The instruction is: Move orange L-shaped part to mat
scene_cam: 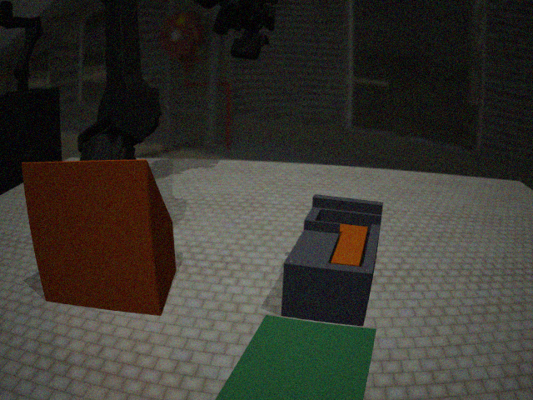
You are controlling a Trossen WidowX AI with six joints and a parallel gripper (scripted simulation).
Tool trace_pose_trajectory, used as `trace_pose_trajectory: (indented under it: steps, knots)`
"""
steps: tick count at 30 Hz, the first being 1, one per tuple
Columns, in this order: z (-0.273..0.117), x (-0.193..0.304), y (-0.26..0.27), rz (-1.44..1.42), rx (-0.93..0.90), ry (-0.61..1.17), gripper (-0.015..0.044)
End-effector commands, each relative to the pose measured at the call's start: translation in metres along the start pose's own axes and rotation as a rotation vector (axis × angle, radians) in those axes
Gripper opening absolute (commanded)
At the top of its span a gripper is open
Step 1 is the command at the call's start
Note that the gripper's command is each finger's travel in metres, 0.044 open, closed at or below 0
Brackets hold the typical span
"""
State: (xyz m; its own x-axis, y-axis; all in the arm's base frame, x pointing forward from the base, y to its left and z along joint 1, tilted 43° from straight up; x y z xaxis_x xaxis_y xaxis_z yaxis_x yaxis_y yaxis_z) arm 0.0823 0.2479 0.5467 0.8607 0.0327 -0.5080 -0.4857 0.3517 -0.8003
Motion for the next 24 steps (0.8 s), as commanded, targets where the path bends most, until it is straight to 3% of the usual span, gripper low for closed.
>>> trace_pose_trajectory:
  steps: [1, 7, 12, 18, 24]
  knots:
    - [0.006, 0.049, 0.012, 0.045, -0.065, 0.161, 0.0180]
    - [-0.001, 0.156, 0.043, 0.326, -0.212, 0.503, 0.0180]
    - [-0.036, 0.240, 0.067, 0.638, -0.273, 0.802, 0.0180]
    - [-0.114, 0.324, 0.096, 1.159, -0.231, 1.189, 0.0180]
    - [-0.215, 0.369, 0.125, 1.841, -0.018, 1.525, 0.0180]
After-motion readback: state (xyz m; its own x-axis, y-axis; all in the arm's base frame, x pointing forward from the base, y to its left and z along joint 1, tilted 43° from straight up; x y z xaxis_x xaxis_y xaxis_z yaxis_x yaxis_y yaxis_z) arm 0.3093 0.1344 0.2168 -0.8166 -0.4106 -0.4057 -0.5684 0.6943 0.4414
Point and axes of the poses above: the point midway between the two fingers, 35 mm back from their tips, its own z axis out along the fingers, its own y axis across the jaws, x = y × z, the point moved 7 cm from there along -z, back along the fingers, and after that the axes turned 9 degrees about z, right-handed, at the moved point
